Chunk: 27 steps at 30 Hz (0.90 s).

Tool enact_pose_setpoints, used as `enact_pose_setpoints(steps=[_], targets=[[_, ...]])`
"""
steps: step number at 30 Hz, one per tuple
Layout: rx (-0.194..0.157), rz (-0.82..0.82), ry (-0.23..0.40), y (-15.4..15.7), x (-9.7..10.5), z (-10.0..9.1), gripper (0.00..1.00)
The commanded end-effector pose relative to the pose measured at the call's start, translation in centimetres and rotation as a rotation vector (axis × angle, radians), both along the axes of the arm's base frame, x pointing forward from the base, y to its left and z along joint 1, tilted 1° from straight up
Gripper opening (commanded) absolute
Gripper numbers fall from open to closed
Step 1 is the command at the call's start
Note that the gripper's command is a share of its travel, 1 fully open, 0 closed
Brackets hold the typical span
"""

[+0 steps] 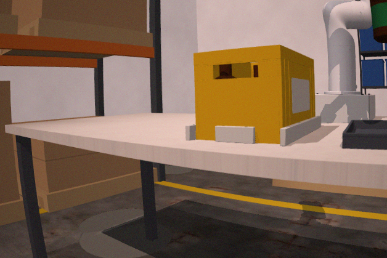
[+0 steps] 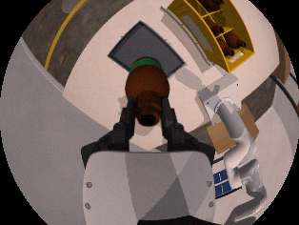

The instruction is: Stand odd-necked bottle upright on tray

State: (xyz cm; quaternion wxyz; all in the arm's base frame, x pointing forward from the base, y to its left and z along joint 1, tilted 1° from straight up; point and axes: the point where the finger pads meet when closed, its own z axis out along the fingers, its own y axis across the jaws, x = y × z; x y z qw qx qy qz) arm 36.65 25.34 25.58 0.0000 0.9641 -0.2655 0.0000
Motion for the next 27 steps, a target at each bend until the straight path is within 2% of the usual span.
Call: enact_pose_setpoints(steps=[1, 19, 27], targets=[[0.003, 0.000, -0.004, 0.1, 0.1, 0.2, 0.00], [0.003, 0.000, -0.004, 0.1, 0.1, -0.4, 0.00], [0.003, 0.000, -0.004, 0.1, 0.1, -1.4, 0.00]])
